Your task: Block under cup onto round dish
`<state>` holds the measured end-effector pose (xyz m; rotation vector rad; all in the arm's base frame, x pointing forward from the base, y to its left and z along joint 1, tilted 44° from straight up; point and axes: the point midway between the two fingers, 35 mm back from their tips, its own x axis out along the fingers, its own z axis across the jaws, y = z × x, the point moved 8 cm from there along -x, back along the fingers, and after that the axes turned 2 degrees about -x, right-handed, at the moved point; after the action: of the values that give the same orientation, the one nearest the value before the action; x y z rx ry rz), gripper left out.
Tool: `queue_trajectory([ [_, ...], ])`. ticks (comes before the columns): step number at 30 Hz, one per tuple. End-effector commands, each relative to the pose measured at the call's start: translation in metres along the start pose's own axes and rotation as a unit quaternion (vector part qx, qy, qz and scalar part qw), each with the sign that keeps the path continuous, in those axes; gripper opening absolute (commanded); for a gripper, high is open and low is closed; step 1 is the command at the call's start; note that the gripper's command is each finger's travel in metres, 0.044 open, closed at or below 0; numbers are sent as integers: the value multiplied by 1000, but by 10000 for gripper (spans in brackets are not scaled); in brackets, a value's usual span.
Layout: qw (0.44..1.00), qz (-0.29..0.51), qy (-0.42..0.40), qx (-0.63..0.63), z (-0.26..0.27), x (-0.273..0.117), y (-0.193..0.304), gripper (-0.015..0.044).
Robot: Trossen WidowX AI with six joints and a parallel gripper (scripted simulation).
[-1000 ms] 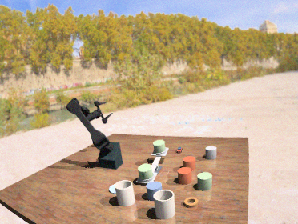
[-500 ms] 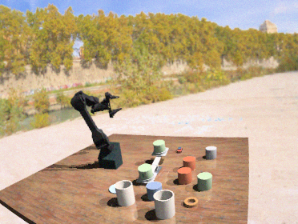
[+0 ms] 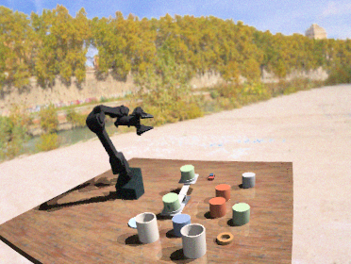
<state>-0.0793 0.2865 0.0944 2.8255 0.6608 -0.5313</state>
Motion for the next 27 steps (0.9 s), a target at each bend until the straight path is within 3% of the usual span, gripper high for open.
queue_trajectory([
  [1,998,35,-12,48,-14,15,18,440],
  [14,965,149,-28,213,-54,54,81,440],
  [27,888,265,-14,375,-76,73,156,440],
])
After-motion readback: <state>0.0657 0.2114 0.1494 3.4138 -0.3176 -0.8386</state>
